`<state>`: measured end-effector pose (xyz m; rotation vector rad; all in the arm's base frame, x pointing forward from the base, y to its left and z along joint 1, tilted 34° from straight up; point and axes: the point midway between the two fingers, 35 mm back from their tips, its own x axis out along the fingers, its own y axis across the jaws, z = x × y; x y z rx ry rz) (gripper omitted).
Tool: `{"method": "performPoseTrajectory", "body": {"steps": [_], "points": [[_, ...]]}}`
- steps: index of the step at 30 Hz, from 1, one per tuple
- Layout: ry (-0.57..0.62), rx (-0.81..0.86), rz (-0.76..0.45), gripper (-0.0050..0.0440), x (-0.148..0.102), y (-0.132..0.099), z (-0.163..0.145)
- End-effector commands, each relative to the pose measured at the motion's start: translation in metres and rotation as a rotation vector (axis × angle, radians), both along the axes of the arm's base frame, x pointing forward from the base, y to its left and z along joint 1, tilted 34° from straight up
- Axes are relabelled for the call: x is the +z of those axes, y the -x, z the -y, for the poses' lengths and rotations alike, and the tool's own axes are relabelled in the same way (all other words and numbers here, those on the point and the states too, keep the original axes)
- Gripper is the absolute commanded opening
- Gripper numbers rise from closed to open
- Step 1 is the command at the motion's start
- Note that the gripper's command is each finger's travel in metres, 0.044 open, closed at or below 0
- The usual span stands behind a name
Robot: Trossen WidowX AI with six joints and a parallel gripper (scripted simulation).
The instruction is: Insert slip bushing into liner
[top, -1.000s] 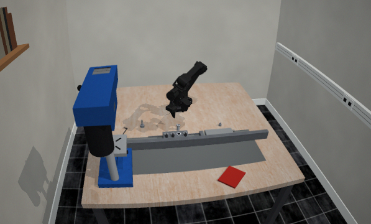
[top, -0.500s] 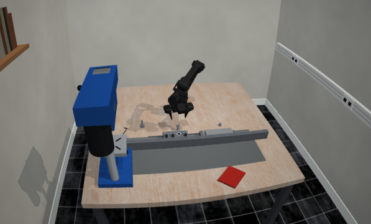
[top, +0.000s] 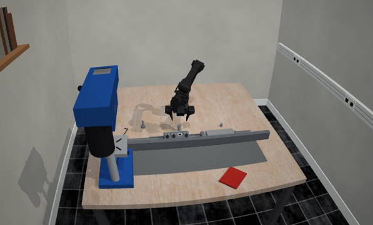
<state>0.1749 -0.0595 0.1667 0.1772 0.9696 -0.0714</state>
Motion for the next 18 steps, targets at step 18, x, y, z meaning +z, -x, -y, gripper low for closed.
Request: {"method": "performPoseTrajectory", "body": {"steps": [18], "points": [[-0.002,-0.002,-0.006,0.044,-0.024,-0.016,0.0]]}}
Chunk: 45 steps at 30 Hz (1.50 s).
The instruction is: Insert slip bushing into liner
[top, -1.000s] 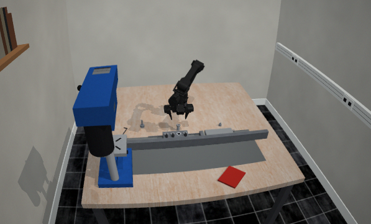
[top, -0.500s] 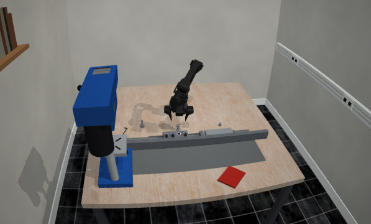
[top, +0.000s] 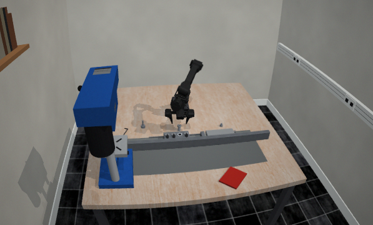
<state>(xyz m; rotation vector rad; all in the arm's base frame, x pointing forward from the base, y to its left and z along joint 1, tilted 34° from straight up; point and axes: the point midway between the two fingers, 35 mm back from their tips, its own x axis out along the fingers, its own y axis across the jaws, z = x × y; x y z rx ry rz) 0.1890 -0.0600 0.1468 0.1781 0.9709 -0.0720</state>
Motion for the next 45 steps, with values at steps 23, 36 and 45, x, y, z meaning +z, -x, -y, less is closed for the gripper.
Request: {"method": "performPoseTrajectory", "body": {"steps": [23,36,45], "points": [[0.006,0.0,0.013,0.02,-0.01,-0.009,-0.001],[0.006,0.0,0.013,0.0116,-0.01,-0.009,-0.001],[0.014,0.003,0.028,0.0004,0.0,-0.008,0.0]]}}
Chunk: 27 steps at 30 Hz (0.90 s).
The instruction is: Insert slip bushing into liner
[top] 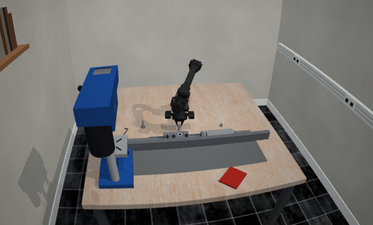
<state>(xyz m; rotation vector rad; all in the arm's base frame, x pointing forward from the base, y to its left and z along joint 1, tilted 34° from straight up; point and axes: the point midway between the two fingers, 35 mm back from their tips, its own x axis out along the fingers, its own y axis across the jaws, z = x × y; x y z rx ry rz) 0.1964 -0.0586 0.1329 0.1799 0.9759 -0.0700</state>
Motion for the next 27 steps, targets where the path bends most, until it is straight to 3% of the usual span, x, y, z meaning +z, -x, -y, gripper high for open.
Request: {"method": "performPoseTrajectory", "body": {"steps": [1,14,18,27], "points": [[0.017,0.002,0.033,0.0,0.016,0.001,0.002],[0.018,0.002,0.028,-0.0005,0.056,0.028,0.004],[0.017,-0.002,0.021,-0.0027,0.044,0.022,0.004],[0.017,-0.002,0.021,-0.005,0.044,0.022,0.004]]}}
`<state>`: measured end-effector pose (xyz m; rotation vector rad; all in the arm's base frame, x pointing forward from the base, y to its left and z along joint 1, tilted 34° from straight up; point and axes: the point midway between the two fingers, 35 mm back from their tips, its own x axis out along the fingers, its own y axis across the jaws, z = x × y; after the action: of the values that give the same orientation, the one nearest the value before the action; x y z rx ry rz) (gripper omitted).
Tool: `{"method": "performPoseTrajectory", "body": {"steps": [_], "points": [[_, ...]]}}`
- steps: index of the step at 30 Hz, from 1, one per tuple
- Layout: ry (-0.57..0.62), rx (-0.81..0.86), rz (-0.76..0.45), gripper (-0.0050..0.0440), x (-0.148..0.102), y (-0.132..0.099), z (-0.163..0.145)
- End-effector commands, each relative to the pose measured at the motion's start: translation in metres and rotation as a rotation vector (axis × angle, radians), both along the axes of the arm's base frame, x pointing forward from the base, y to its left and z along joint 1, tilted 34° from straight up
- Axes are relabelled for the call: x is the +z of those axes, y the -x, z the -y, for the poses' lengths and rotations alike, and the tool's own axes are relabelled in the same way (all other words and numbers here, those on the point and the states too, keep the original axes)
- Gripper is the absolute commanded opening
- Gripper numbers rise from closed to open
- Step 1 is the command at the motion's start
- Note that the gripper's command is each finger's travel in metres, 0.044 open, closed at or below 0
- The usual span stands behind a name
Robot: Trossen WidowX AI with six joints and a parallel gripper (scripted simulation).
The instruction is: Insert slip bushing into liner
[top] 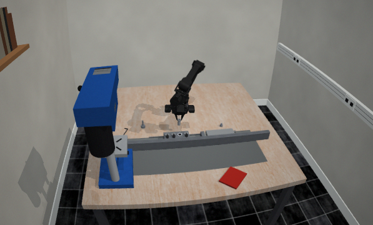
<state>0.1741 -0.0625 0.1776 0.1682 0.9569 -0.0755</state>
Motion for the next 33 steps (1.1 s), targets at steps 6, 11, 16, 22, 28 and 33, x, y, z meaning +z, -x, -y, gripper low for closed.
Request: {"method": "performPoseTrajectory", "body": {"steps": [6,11,16,22,28,33], "points": [[0.003,-0.001,0.002,-0.005,0.0,0.0,0.0],[-0.004,-0.001,-0.007,-0.005,0.0,-0.002,0.001],[0.001,0.001,0.002,-0.005,0.01,-0.006,0.004],[-0.009,-0.009,0.001,-0.005,0.023,-0.015,0.011],[-0.056,-0.072,-0.006,-0.005,0.021,-0.015,0.011],[-0.15,-0.211,-0.003,-0.005,0.023,-0.015,0.011]]}}
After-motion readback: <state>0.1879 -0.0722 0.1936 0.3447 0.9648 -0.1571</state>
